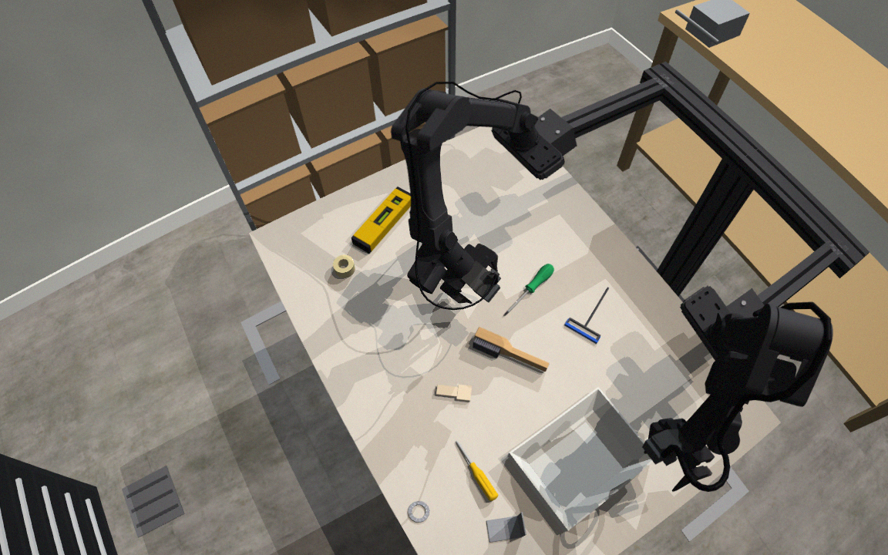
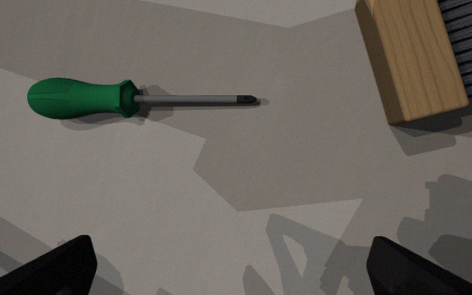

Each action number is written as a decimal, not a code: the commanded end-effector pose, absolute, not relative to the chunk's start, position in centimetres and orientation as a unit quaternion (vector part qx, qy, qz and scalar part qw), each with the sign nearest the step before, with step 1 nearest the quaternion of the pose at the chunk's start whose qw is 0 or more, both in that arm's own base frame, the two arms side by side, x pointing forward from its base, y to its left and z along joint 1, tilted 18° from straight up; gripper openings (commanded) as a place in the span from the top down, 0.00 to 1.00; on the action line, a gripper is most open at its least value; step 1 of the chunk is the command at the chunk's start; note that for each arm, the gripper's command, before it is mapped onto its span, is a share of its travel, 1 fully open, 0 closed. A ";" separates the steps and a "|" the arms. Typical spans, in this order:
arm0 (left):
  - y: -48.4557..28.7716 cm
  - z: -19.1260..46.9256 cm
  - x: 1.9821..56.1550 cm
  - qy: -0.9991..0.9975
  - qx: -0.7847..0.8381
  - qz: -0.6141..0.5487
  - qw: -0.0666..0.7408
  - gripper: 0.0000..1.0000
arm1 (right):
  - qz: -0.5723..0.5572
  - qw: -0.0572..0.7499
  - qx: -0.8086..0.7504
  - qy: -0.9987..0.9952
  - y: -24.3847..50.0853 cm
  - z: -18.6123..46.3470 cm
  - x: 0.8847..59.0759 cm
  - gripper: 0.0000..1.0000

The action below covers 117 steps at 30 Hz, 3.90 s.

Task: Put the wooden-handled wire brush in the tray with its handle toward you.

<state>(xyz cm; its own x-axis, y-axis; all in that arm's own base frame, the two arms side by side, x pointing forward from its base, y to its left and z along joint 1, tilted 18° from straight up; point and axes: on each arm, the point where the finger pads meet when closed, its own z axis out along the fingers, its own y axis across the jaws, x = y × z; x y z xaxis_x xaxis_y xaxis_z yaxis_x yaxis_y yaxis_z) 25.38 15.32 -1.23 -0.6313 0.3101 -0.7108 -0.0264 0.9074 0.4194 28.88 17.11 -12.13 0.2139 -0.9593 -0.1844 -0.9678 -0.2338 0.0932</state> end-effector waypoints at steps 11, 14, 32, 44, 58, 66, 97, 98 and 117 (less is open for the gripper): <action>15.6 -0.9 25.5 0.878 0.079 0.204 0.426 0.00 | 0.100 0.026 -0.781 0.616 17.4 -11.8 29.1 0.00; 15.6 -0.9 25.5 0.878 0.079 0.204 0.426 0.00 | 0.100 0.026 -0.781 0.616 17.4 -11.8 29.1 0.00; 9.5 -2.2 25.6 0.898 0.098 0.180 0.388 0.00 | 0.055 0.228 -0.602 0.763 11.7 -6.7 34.0 0.00; 4.0 -2.3 26.9 0.901 0.138 0.160 0.378 0.00 | 0.001 0.385 -0.359 0.850 3.0 -1.3 36.8 0.00; -6.0 -3.9 27.8 0.911 0.214 0.116 0.333 0.00 | -0.053 0.495 -0.078 0.863 -5.5 2.8 38.6 0.00; -15.6 -4.4 29.1 0.901 0.297 0.066 0.309 0.00 | -0.066 0.516 -0.017 0.854 -7.4 3.9 39.3 0.00; -24.1 -4.1 31.2 0.882 0.350 0.027 0.313 0.00 | -0.063 0.514 -0.026 0.855 -7.1 3.8 39.3 0.00; -24.1 -4.1 31.2 0.882 0.350 0.027 0.313 0.00 | -0.063 0.514 -0.026 0.855 -7.1 3.8 39.3 0.00; -24.5 -9.4 34.2 0.884 0.417 0.094 0.186 0.50 | 0.004 0.362 -0.382 0.850 5.5 3.3 37.0 0.00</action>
<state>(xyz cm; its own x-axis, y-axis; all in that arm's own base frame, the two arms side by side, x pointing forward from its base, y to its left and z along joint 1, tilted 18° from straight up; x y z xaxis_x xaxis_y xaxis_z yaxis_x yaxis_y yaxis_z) 34.08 -24.45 -8.48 -0.5848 0.7360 -0.3412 0.6634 0.6759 0.3210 38.34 2.54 3.41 -0.4701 -0.4981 -0.7286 -0.4524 0.8448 -0.2857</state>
